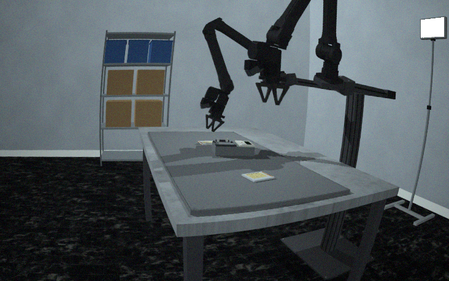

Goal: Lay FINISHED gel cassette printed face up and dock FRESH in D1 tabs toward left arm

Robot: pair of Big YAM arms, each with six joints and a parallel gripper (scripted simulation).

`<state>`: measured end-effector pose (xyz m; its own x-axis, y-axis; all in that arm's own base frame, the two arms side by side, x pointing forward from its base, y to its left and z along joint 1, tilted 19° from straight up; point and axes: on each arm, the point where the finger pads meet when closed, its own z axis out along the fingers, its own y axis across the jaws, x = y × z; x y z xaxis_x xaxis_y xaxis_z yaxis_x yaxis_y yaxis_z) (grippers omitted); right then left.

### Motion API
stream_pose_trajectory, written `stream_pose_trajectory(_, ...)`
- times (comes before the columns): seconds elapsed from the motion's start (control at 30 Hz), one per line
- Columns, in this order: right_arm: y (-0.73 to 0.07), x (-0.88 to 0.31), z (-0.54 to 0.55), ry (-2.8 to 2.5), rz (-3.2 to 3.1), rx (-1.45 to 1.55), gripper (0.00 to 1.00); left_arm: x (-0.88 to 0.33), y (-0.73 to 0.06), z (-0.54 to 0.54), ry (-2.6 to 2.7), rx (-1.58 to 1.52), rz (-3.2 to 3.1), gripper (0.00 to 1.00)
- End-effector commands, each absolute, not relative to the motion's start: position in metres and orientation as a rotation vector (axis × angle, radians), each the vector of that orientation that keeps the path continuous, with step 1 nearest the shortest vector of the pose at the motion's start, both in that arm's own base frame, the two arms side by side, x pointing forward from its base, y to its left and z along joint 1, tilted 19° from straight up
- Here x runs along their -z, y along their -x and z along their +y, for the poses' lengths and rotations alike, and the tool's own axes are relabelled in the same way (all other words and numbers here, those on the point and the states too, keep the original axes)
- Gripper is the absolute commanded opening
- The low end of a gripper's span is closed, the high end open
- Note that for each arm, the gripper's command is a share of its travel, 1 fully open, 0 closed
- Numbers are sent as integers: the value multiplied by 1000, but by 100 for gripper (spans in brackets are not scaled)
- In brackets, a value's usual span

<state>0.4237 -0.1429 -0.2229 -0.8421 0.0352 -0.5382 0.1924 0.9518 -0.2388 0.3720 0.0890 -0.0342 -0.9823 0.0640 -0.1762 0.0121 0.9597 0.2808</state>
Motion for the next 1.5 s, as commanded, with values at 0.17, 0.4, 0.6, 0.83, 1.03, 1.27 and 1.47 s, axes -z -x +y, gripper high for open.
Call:
stream_pose_trajectory(0.17,-420,232,-145,-152,2572,387,98,27,-373,84,-64,-419,2916,100)
stream_pose_trajectory(0.4,-420,236,-145,-152,2572,387,98,27,-373,84,-64,-419,2916,100)
stream_pose_trajectory(0.6,-420,236,-145,-152,2572,387,98,27,-373,84,-64,-419,2916,100)
stream_pose_trajectory(0.83,-421,243,-149,-153,2565,389,98,27,-373,84,-64,-419,2916,100)
stream_pose_trajectory(1.03,-421,243,-149,-153,2565,389,98,27,-373,84,-64,-419,2916,100)
stream_pose_trajectory(1.27,-421,244,-149,-154,2557,391,98,27,-373,84,-64,-419,2916,100)
stream_pose_trajectory(1.47,-423,250,-152,-154,2557,391,98,27,-373,84,-64,-419,2916,100)
